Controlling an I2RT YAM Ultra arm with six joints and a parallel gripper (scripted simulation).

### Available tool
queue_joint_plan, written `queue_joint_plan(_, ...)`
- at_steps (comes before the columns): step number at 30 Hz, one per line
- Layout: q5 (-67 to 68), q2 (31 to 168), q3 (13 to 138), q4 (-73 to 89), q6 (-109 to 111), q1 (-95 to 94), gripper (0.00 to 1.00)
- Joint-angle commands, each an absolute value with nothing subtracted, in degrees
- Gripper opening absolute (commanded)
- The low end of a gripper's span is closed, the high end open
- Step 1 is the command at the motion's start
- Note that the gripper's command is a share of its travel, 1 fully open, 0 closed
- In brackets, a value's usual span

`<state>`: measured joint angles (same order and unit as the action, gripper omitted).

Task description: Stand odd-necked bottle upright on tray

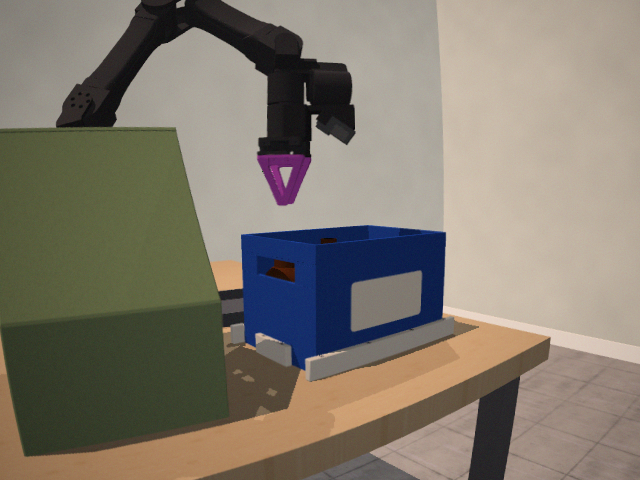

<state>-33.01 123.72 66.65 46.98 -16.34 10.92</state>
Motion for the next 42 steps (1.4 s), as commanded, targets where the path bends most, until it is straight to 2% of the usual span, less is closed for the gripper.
queue_joint_plan(1, -32.5, 122.5, 68.3, 48.7, -15.3, 12.5, 0.61)
queue_joint_plan(14, -32.6, 122.4, 68.4, 48.8, -15.3, 12.6, 0.61)
queue_joint_plan(15, -32.6, 122.4, 68.4, 47.7, -15.3, 12.6, 0.0)
queue_joint_plan(42, -32.6, 122.4, 68.4, 47.7, -15.3, 12.6, 0.0)
